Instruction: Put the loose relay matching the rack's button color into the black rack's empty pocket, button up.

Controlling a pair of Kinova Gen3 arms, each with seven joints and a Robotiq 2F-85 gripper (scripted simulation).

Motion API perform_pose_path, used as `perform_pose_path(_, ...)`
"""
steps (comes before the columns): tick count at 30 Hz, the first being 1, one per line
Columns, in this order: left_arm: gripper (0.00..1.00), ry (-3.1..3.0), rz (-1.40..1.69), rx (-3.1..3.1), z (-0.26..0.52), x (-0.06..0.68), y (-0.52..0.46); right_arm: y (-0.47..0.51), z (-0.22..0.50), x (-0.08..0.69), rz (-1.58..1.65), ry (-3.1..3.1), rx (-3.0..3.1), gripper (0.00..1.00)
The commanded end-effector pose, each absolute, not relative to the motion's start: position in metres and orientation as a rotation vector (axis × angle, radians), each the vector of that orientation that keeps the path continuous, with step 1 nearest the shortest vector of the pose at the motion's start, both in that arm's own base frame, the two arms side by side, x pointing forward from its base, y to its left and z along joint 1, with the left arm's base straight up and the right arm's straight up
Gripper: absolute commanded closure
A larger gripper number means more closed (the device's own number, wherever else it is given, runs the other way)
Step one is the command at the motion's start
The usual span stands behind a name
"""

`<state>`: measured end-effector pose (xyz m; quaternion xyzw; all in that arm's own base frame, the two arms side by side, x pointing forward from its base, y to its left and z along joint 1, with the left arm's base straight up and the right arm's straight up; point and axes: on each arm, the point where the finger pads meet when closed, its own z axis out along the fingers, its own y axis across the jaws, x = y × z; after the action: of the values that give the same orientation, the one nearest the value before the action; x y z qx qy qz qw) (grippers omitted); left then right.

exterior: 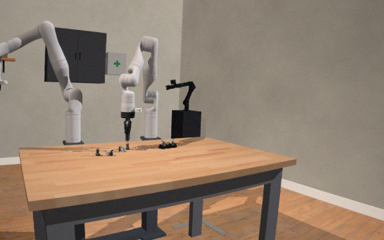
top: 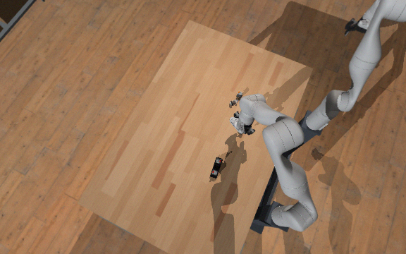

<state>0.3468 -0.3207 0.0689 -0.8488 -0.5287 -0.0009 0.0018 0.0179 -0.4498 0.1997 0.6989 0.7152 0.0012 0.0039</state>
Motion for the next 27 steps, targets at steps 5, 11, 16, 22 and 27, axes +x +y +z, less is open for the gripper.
perform_pose_path(5, 0.424, -1.668, -0.001, -2.654, 0.067, 0.345, -0.320, -0.450, 0.200, 0.015, 0.000, 2.257, 2.185, 0.002)
perform_pose_path(11, 0.424, -1.671, -0.001, -2.659, 0.066, 0.346, -0.321, -0.450, 0.200, 0.015, 0.000, 2.257, 2.185, 0.002)
perform_pose_path(16, 0.424, -1.672, -0.001, -2.660, 0.063, 0.346, -0.321, -0.450, 0.200, 0.015, 0.000, 2.257, 2.185, 0.002)
perform_pose_path(22, 0.424, -1.672, -0.001, -2.660, 0.057, 0.346, -0.322, -0.450, 0.200, 0.015, 0.000, 2.257, 2.185, 0.002)
perform_pose_path(27, 0.424, -1.668, -0.001, -2.654, 0.054, 0.345, -0.320, -0.450, 0.200, 0.015, 0.000, 2.257, 2.185, 0.002)
